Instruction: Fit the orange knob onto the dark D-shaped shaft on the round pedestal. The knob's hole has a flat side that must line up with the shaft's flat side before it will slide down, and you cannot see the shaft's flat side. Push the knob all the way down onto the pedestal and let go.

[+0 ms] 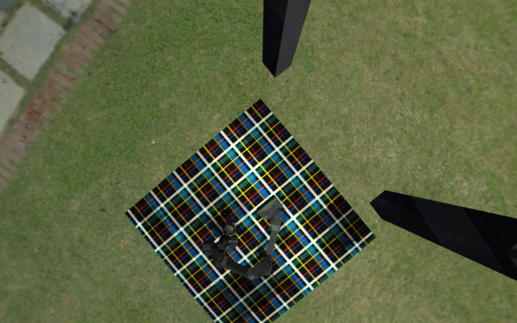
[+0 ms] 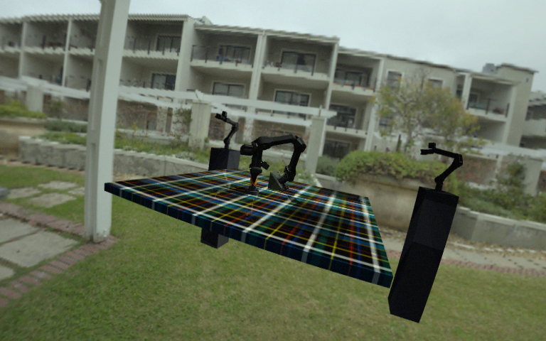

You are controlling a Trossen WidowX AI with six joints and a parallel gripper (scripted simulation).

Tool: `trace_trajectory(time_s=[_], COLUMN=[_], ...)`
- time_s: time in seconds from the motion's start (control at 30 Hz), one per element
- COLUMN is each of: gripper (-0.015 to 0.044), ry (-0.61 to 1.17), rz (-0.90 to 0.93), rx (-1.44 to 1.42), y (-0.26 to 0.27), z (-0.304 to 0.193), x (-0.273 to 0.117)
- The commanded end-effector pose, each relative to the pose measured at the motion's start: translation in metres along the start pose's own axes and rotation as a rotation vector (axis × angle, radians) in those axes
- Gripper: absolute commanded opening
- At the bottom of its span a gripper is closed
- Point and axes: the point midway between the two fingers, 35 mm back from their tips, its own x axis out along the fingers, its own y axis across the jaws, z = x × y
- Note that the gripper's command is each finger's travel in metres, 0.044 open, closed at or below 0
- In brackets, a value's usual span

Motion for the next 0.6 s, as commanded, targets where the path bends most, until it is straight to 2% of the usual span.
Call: trace_trajectory(time_s=[0.0, 0.2, 0.57], gripper=[0.0, 0.0, 0.0], ry=[0.003, 0.004, 0.004], rz=[-0.004, -0.004, -0.004], rx=[-0.017, -0.207, -0.218], y=[-0.0027, -0.0034, -0.0016], z=[-0.0007, -0.0017, -0.0008], x=[-0.0039, -0.0046, -0.0009])
